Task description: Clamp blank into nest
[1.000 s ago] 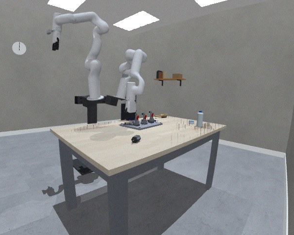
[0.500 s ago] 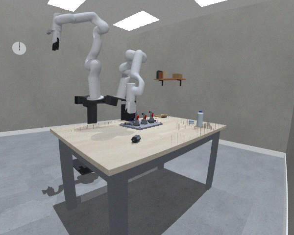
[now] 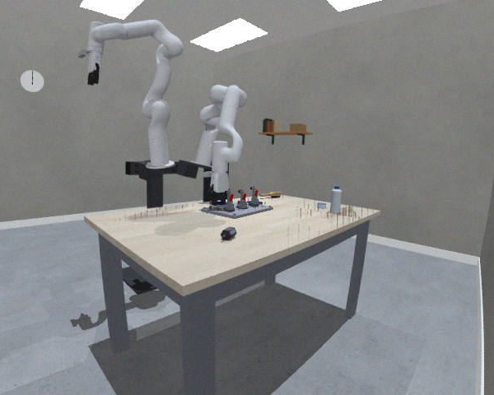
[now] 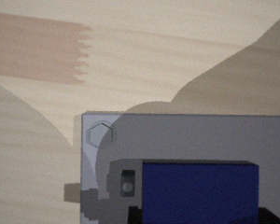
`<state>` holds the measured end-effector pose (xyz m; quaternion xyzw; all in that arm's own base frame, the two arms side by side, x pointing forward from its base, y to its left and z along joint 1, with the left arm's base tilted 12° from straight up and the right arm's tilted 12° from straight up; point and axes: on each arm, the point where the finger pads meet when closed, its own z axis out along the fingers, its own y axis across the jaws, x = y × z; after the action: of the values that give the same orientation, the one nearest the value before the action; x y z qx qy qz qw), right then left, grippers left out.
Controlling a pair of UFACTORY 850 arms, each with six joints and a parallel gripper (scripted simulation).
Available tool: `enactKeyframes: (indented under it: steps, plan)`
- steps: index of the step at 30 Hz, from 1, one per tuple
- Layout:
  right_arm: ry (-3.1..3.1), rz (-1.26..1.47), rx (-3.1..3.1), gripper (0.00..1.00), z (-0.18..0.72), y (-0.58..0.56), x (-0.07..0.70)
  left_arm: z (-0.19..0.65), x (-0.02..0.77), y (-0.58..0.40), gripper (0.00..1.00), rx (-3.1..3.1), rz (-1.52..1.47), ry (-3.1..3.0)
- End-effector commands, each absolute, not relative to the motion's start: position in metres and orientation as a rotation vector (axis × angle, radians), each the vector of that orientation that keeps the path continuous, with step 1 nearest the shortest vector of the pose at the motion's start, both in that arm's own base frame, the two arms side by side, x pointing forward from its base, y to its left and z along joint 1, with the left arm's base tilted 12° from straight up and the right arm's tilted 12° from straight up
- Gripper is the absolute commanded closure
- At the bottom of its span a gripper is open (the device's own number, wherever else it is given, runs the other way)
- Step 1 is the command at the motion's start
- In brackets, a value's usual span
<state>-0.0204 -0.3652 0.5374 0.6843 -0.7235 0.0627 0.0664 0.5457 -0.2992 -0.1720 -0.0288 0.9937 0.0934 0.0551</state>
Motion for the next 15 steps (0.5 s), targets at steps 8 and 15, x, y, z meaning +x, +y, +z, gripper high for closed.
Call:
enactKeyframes:
  steps: [8, 15]
  plan:
    - [-2.181, 0.191, 2.062, 0.0, 0.5383, -0.3655, -0.0204, -0.1763, 0.5473, -0.2991, 1.0, -0.087, 0.281, 3.015]
    - [-2.181, 0.191, 2.062, 0.0, 0.5383, -0.3655, -0.0204, -0.1772, 0.5474, -0.2989, 1.0, -0.087, 0.281, 3.015]
